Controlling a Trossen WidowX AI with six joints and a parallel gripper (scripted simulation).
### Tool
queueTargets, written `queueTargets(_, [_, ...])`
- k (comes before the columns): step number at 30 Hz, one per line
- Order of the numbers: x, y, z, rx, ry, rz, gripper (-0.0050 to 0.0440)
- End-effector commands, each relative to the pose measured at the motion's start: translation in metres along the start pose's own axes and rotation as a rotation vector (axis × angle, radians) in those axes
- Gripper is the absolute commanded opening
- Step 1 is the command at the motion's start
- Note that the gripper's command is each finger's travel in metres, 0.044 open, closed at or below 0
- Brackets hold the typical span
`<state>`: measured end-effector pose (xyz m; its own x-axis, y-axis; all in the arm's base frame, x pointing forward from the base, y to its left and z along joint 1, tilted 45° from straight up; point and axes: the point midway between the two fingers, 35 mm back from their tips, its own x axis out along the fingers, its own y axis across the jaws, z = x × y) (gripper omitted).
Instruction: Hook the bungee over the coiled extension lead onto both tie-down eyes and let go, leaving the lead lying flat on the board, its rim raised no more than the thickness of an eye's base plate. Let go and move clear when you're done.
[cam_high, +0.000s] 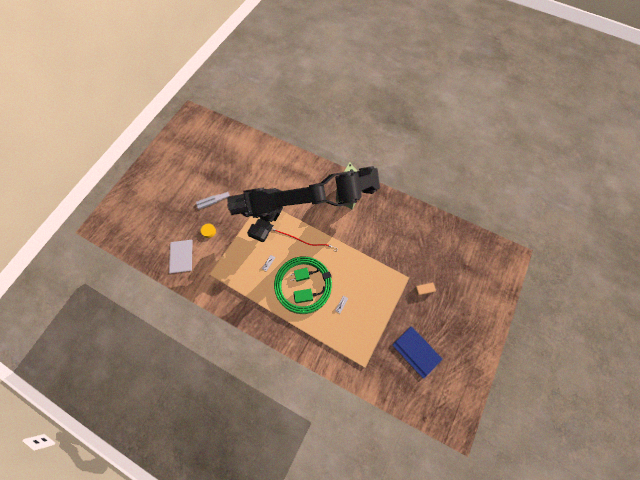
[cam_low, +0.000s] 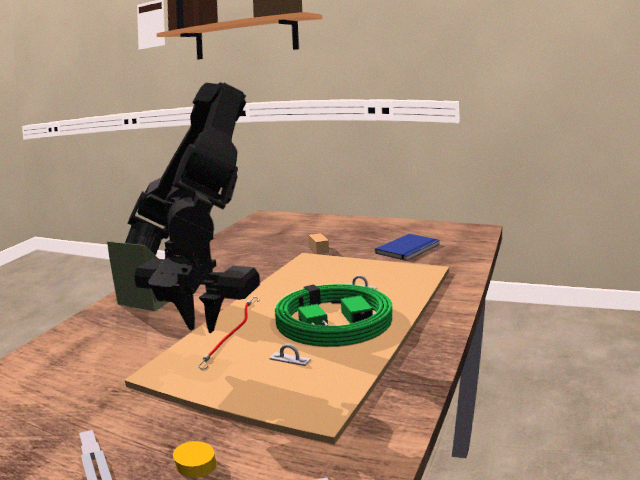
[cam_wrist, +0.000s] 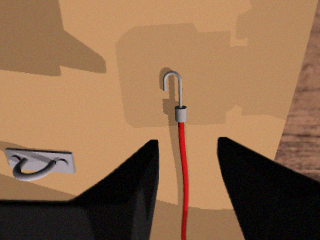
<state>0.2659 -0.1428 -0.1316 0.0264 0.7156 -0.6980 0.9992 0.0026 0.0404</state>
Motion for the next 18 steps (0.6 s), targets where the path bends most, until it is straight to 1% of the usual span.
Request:
queueTargets(1, [0.006, 0.002, 0.0, 0.003, -0.003, 0.006, 0.015])
queueTargets(9, [0.03, 0.001, 0.0, 0.003, -0.002, 0.006, 0.015])
queueTargets(15, [0.04, 0.001, -0.001, 0.003, -0.002, 0.005, 0.015])
queueTargets(18, [0.039, 0.002, -0.001, -0.002, -0.007, 0.01, 0.015])
